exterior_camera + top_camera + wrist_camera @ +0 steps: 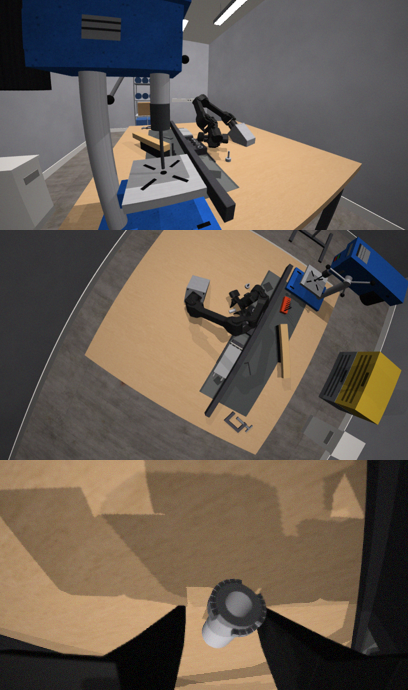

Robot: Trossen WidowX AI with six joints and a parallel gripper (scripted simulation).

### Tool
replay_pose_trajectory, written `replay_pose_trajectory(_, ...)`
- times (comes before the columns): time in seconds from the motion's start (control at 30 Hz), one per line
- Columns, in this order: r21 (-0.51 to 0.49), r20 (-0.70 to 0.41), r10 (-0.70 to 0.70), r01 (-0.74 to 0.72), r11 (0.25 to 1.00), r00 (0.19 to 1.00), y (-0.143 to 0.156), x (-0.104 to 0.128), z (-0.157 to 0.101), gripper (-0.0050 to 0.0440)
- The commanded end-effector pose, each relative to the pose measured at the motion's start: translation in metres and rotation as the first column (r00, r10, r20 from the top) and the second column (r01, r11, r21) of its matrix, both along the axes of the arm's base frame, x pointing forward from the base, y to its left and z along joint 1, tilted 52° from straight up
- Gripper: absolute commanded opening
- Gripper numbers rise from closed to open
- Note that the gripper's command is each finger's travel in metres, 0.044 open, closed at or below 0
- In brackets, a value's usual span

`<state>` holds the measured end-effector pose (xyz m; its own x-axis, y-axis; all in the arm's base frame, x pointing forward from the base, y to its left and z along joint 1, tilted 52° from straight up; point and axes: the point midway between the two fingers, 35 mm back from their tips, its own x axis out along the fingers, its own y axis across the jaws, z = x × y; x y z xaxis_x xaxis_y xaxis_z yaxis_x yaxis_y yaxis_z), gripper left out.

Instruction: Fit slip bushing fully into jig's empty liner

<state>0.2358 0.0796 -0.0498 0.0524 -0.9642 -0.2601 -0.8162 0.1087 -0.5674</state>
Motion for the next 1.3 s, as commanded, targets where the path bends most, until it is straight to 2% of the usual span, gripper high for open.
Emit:
replay_pose_trajectory(0.0, 0.016, 0.017, 0.002, -0.002, 1.0, 1.0, 0.0027, 0.0037, 0.003, 0.0173)
replay_pose_trajectory(0.33, 0.016, 0.017, 0.002, -0.002, 1.0, 1.0, 0.0027, 0.0037, 0.003, 0.016)
replay_pose_trajectory(0.57, 0.016, 0.017, 0.002, -0.002, 1.0, 1.0, 0.0027, 0.0037, 0.003, 0.0113)
replay_pose_trajectory(1.03, 0.016, 0.017, 0.002, -0.002, 1.0, 1.0, 0.0027, 0.0037, 0.003, 0.0112)
replay_pose_trajectory(1.27, 0.063, 0.023, 0.045, -0.046, 0.997, 0.999, 0.0032, 0.0007, 0.0073, 0.0112)
